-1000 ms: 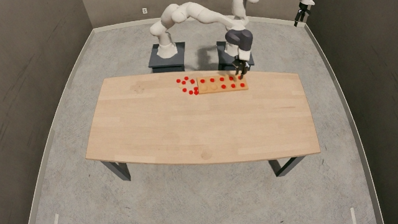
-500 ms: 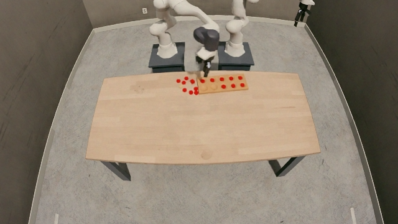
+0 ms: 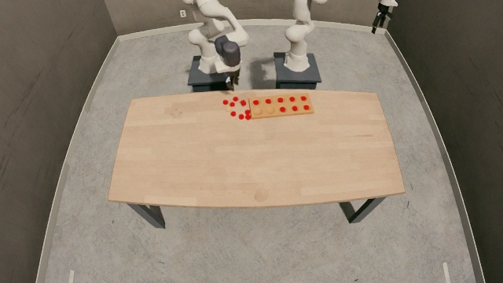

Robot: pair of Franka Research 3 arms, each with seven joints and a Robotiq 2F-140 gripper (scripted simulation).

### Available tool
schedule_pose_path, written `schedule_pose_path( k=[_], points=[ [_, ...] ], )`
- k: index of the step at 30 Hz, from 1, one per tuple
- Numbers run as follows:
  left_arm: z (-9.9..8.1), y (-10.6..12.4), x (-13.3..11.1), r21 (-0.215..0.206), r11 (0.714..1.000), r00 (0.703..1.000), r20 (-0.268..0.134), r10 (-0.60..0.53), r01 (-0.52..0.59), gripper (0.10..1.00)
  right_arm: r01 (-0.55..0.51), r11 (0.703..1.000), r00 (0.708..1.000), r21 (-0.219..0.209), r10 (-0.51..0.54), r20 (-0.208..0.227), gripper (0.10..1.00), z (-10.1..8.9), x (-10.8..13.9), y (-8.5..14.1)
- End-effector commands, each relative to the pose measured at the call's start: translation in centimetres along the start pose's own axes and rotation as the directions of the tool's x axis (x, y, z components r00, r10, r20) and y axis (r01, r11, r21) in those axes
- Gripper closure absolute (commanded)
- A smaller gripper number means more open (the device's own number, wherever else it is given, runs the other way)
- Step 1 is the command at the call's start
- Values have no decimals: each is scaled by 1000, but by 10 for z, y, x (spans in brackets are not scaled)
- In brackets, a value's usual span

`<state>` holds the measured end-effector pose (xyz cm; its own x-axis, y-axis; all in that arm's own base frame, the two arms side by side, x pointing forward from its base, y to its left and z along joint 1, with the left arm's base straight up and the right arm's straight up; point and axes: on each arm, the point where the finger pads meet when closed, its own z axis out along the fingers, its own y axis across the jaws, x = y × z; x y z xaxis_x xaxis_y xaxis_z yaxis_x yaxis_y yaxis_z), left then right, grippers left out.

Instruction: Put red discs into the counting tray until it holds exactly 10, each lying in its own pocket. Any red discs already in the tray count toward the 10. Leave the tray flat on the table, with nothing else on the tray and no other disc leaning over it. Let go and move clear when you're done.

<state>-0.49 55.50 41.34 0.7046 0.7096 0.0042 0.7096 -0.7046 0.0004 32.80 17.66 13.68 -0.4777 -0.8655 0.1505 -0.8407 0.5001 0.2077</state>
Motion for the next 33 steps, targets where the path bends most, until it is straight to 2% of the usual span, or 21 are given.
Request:
schedule_pose_path(
  k=[1, 7, 13, 15, 16, 22, 30, 32, 33],
  points=[
    [0, -1, -1, 0, 1000, 1000, 4, -8, 8, 98, -271, 962, 961, 1, 271, 50, 747, 0, -2, 0],
    [0, -1, -1, 0, 1000, 1000, 4, -8, 8, 98, -446, 894, 890, -38, 447, 92, 747, 0, -2, 0],
    [0, -1, -1, 0, 1000, 1000, 4, -8, 8, 98, -593, 802, 793, -71, 597, 125, 747, 0, -2, -1],
    [0, -1, -1, 0, 1000, 1000, 4, -8, 8, 98, -593, 802, 793, -71, 597, 125, 747, 0, -2, -1],
    [0, -1, -1, 0, 1000, 1000, 4, -8, 8, 98, -650, 755, 743, -82, 655, 136, 747, 1, -3, -1],
    [0, -1, -1, 0, 1000, 1000, 4, -8, 8, 98, -761, 640, 623, -103, 766, 157, 747, 3, -3, -1],
    [0, -1, -1, 0, 1000, 1000, 4, -8, 8, 98, -873, 472, 449, -120, 876, 178, 747, 8, -4, -2],
    [0, -1, -1, 0, 1000, 1000, 4, -8, 8, 98, -873, 472, 449, -120, 876, 178, 747, 8, -4, -2],
    [0, -1, -1, 0, 1000, 1000, 4, -8, 8, 98, -902, 413, 388, -125, 903, 183, 747, 9, -4, -3]
  ],
)
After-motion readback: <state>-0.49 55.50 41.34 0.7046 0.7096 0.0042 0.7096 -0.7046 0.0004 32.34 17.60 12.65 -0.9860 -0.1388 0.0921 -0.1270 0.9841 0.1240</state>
